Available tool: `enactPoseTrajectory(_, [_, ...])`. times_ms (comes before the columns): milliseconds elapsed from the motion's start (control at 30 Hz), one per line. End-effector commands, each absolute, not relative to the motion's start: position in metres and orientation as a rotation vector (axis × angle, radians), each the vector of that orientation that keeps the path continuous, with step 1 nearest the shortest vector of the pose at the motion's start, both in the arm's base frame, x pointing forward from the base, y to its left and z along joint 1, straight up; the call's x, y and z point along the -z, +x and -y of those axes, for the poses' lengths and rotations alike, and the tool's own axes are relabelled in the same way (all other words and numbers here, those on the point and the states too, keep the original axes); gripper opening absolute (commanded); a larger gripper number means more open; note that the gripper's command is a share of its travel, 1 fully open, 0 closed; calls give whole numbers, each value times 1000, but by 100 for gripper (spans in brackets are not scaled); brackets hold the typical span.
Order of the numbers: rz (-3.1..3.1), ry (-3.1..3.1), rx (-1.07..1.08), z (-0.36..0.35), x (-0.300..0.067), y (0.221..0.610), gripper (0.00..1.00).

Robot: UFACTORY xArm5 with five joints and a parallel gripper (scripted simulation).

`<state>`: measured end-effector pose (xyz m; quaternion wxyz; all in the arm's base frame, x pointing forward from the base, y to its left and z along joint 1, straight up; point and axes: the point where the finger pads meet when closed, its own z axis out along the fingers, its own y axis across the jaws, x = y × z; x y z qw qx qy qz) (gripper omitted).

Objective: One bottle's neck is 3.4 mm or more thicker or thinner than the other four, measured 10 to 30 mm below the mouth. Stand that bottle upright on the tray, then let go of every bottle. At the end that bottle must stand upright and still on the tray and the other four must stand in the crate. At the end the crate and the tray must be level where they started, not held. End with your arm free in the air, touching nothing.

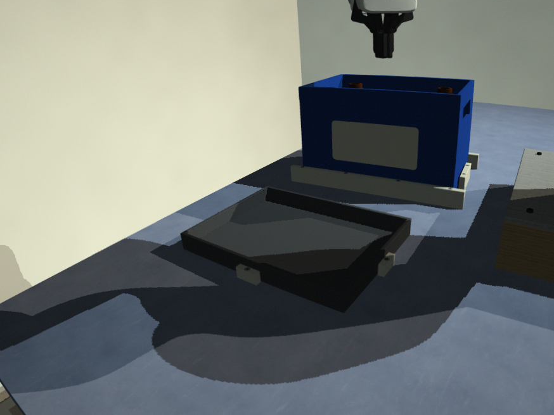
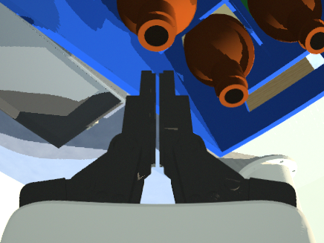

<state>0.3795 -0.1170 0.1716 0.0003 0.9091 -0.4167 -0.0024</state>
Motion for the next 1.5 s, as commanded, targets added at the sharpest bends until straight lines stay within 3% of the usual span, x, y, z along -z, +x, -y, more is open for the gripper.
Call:
enactPoseTrajectory(0, [1309, 2856, 2, 117, -173, 381, 0])
enactPoseTrajectory(800, [1309, 2856, 2, 118, -173, 381, 0])
enactPoseTrajectory(1200, [1309, 2856, 2, 210, -174, 456, 0])
enactPoseTrajectory(1433, [1309, 2856, 2, 218, -173, 461, 0])
enactPoseTrajectory(1467, [1309, 2856, 2, 218, -173, 461, 65])
